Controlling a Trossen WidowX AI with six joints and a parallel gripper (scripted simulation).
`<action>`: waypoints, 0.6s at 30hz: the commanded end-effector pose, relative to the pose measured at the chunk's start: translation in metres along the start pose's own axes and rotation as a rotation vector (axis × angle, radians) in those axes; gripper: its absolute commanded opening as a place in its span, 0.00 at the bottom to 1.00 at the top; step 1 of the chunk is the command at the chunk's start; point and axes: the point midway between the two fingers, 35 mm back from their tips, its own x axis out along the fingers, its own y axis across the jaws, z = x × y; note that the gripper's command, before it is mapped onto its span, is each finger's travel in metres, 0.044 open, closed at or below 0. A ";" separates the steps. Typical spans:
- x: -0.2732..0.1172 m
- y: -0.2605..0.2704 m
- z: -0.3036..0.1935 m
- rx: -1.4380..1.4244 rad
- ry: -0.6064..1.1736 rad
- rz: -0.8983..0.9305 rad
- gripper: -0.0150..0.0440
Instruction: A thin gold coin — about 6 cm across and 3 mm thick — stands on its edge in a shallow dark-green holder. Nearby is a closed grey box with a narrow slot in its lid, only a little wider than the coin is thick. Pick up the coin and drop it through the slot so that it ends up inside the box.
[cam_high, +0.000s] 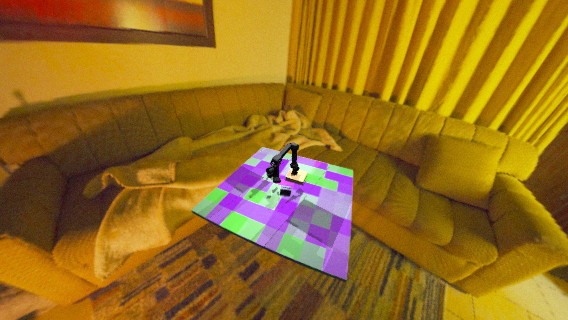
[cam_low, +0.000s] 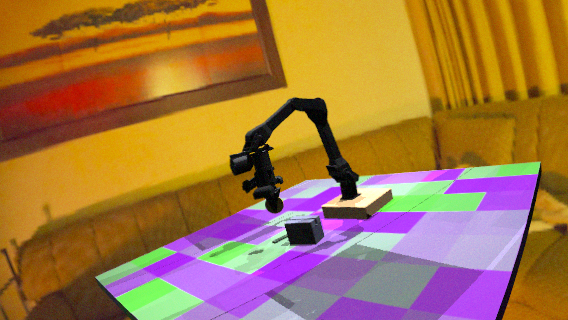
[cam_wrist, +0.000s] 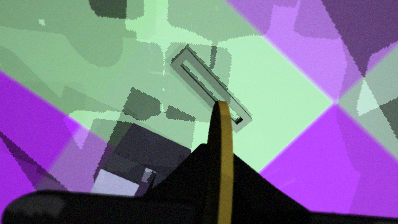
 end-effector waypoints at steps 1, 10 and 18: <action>-0.001 0.001 0.001 0.140 -0.002 -0.001 0.25; -0.001 0.003 0.000 0.390 -0.002 -0.001 0.25; -0.001 0.007 -0.005 0.390 -0.002 0.000 0.25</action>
